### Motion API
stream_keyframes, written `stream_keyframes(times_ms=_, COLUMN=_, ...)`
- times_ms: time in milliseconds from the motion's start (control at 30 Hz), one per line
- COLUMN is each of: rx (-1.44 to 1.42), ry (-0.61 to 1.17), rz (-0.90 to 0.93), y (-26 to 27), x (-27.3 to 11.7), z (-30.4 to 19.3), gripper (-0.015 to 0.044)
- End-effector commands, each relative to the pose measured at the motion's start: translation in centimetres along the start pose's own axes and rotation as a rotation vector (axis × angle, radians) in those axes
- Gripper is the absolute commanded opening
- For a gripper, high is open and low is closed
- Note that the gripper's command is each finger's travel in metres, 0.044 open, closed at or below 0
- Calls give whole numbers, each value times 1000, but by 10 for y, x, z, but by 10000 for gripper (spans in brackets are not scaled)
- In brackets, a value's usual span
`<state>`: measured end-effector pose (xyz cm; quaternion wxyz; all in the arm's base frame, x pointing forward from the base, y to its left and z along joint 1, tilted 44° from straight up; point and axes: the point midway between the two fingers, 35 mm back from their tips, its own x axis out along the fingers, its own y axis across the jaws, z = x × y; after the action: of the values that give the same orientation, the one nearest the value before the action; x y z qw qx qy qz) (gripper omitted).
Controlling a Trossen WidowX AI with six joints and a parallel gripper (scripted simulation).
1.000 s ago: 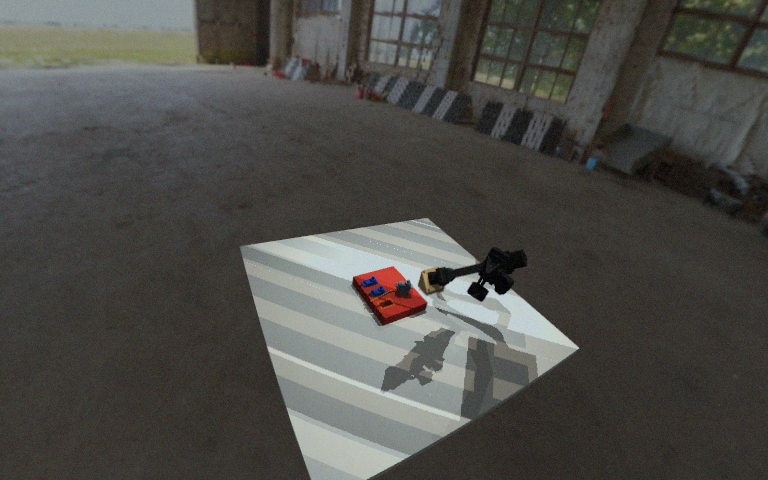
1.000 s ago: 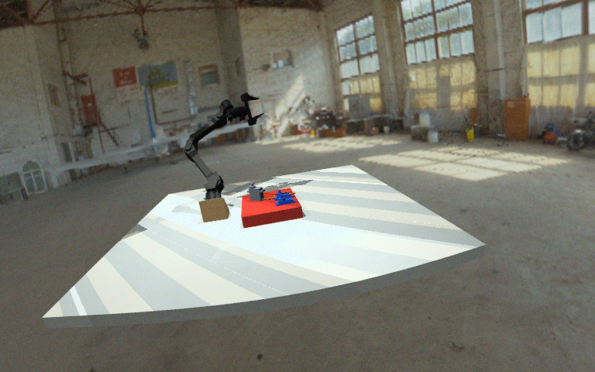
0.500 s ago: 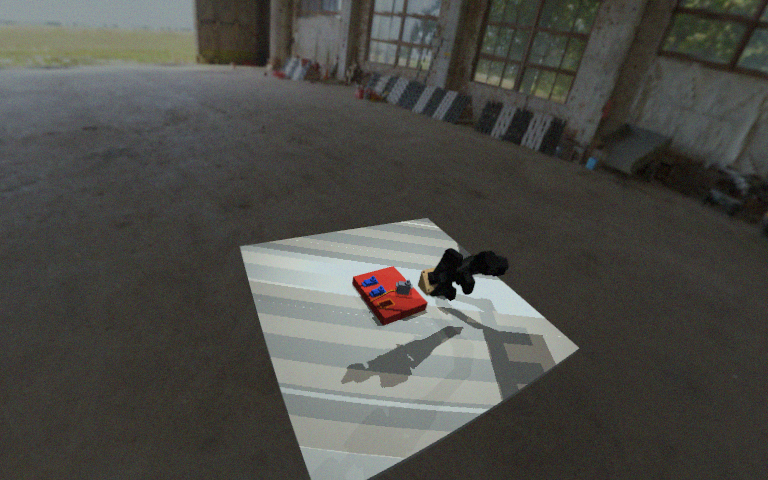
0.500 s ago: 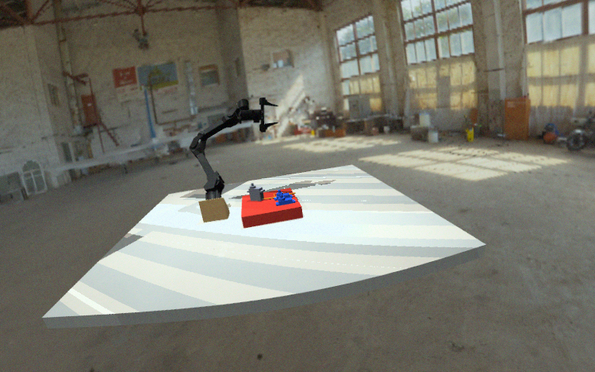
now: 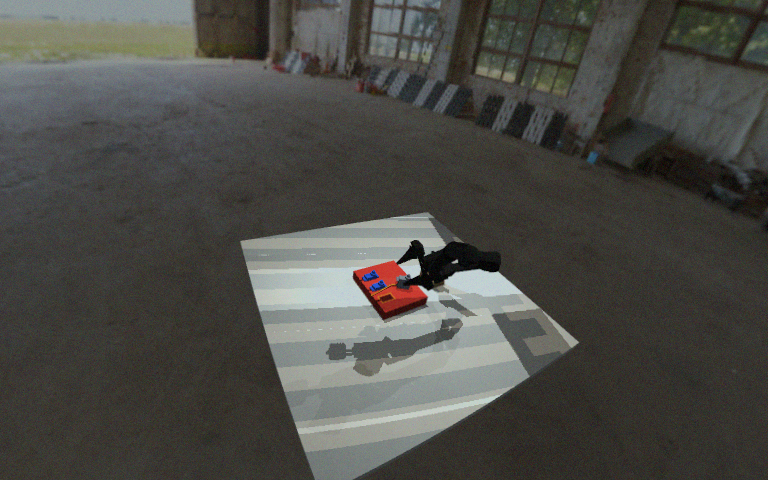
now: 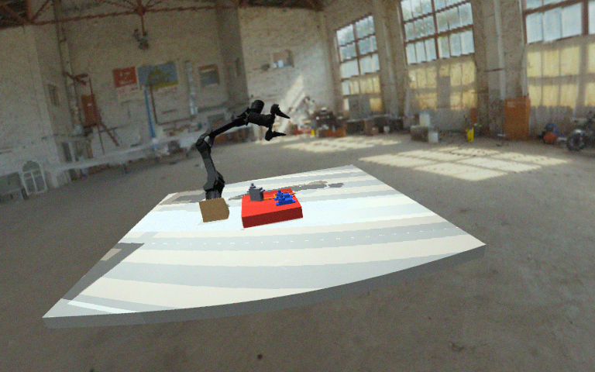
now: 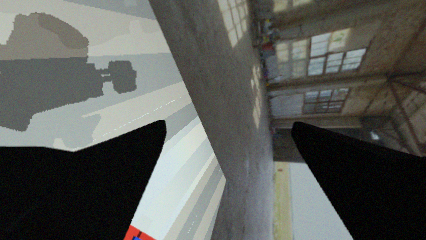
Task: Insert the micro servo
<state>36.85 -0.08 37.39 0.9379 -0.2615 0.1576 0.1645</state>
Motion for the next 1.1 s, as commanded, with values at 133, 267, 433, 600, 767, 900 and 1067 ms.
stream_keyframes(times_ms=133, rx=185, ry=196, rz=117, y=15, x=24, z=-67, gripper=440)
stream_keyframes(times_ms=267, rx=273, ry=280, rz=166, y=23, x=30, z=-95, gripper=440)
stream_keyframes(times_ms=433, rx=387, ry=384, rz=223, y=35, x=33, z=-128, gripper=440)
stream_keyframes(times_ms=600, rx=503, ry=487, rz=276, y=48, x=32, z=-158, gripper=440)
stream_keyframes(times_ms=767, rx=627, ry=588, rz=328, y=62, x=28, z=-186, gripper=440)
stream_keyframes(times_ms=900, rx=728, ry=668, rz=369, y=73, x=23, z=-206, gripper=440)
stream_keyframes(times_ms=1067, rx=859, ry=766, rz=417, y=88, x=15, z=-228, gripper=440)
